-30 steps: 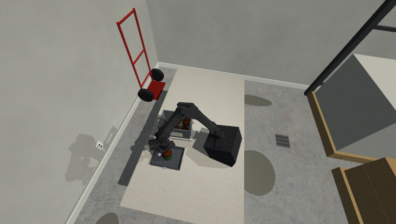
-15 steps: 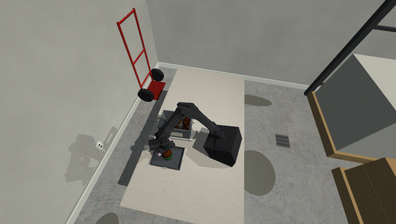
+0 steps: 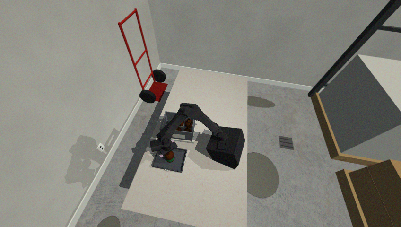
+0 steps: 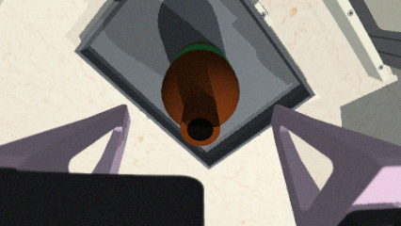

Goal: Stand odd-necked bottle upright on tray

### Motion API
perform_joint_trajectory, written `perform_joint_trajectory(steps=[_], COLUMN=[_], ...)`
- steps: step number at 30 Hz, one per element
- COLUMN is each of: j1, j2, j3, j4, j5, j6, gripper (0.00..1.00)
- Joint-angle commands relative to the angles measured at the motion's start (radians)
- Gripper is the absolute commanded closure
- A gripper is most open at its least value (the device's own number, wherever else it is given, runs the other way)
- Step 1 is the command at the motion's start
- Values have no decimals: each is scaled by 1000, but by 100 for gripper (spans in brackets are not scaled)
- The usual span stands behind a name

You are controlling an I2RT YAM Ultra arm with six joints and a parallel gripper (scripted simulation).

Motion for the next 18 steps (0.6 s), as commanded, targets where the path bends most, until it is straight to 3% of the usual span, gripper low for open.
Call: perform_joint_trajectory(steps=[1,18], j1=[19,47], j2=[-32,-80], j3=[33,91], j4=[-25,-143], j5=[18,28], j6=[10,39], gripper=[0,0])
